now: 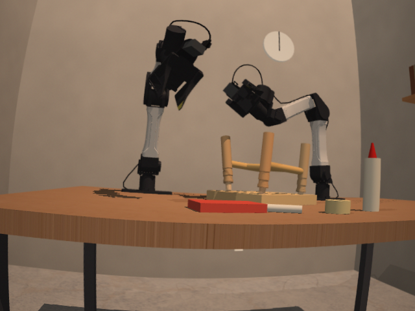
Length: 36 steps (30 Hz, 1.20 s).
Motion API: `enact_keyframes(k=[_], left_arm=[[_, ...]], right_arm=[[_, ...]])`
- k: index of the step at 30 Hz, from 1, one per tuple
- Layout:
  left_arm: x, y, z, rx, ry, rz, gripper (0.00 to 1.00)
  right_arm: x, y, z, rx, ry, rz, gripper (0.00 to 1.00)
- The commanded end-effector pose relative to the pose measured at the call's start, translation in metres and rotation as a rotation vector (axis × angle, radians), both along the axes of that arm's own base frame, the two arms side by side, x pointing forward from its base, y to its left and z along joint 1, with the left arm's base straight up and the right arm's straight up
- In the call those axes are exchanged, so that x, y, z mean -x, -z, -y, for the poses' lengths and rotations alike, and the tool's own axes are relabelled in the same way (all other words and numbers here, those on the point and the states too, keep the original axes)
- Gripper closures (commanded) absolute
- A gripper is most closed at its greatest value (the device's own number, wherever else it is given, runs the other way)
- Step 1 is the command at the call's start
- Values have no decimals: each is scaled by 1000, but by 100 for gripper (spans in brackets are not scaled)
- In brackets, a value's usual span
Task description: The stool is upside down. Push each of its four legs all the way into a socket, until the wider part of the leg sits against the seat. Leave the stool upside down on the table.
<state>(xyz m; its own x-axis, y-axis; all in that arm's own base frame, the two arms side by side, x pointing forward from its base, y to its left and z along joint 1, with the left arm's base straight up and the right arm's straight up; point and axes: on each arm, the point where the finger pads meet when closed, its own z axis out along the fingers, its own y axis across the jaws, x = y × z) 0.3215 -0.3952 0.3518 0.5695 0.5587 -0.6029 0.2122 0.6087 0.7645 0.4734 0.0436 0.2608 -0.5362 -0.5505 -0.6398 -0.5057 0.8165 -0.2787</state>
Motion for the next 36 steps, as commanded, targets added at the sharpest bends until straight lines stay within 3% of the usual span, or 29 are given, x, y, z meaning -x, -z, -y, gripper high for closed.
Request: enact_keyframes(k=[1, 8, 22, 26, 27, 36], left_arm=[[-13, 5, 14, 11, 81, -72, 26], [-29, 15, 12, 19, 121, -151, 26], [-67, 53, -3, 56, 207, -434, 26], [-71, 61, -6, 61, 215, -480, 26], [-72, 61, -9, 70, 220, -500, 26], [-87, 77, -29, 122, 232, -671, 26]], right_arm=[[27, 9, -27, 0, -204, -70, 26], [45, 23, -54, -19, -385, -127, 26], [122, 38, -123, -144, -874, -212, 26], [131, 44, -131, -172, -931, -229, 26], [139, 33, -135, -180, -966, -200, 26], [180, 35, -165, -298, -1172, -217, 26]])
